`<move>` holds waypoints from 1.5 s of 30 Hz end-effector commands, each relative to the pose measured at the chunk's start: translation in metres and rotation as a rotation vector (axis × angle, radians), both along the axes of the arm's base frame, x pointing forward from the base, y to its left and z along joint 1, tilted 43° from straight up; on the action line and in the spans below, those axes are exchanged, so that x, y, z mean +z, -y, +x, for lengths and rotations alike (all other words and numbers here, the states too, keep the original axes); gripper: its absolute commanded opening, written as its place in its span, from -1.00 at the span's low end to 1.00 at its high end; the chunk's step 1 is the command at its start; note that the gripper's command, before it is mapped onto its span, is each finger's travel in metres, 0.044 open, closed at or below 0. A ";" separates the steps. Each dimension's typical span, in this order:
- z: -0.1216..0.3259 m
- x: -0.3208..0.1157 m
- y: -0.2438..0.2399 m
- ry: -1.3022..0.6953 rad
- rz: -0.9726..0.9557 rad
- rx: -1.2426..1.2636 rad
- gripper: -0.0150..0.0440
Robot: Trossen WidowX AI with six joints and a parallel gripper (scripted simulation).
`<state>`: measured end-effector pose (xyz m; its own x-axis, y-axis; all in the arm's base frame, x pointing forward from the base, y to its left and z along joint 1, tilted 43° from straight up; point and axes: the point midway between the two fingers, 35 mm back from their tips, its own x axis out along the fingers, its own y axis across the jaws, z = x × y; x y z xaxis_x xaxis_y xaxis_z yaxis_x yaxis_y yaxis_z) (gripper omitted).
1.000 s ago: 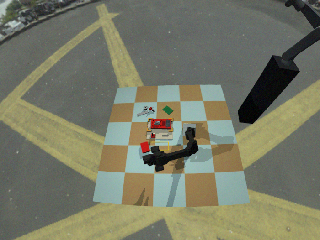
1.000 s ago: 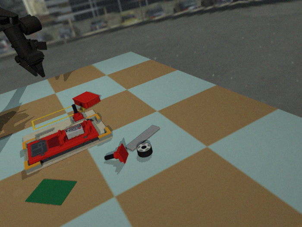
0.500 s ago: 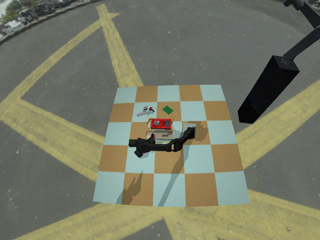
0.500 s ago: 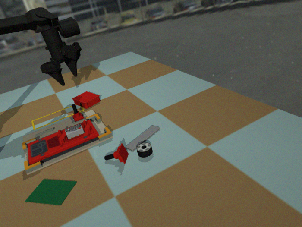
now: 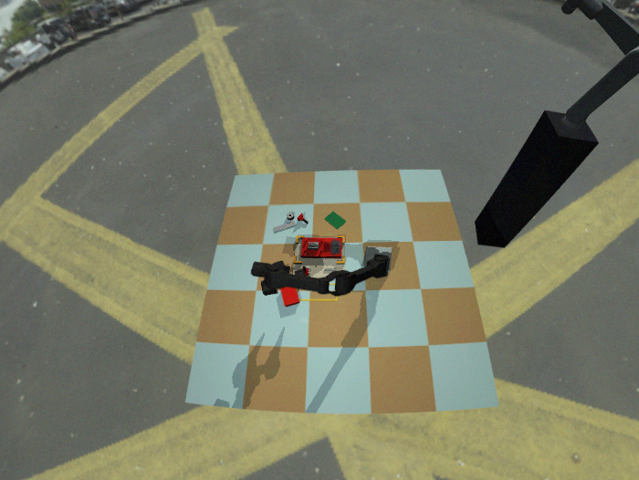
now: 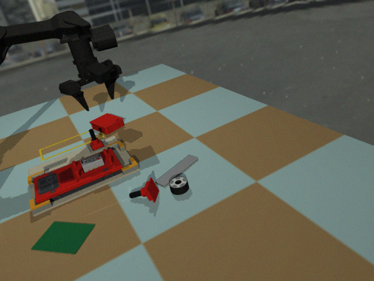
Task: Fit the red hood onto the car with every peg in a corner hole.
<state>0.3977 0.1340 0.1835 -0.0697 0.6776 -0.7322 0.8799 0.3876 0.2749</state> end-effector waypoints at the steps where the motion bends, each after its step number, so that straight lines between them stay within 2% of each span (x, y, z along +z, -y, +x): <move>1: 0.002 0.000 -0.001 -0.006 0.003 -0.012 1.00; 45: 0.000 -0.023 -0.023 -0.006 0.004 -0.012 1.00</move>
<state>0.3994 0.1544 0.1636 -0.0610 0.6795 -0.7312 0.8823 0.3792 0.2788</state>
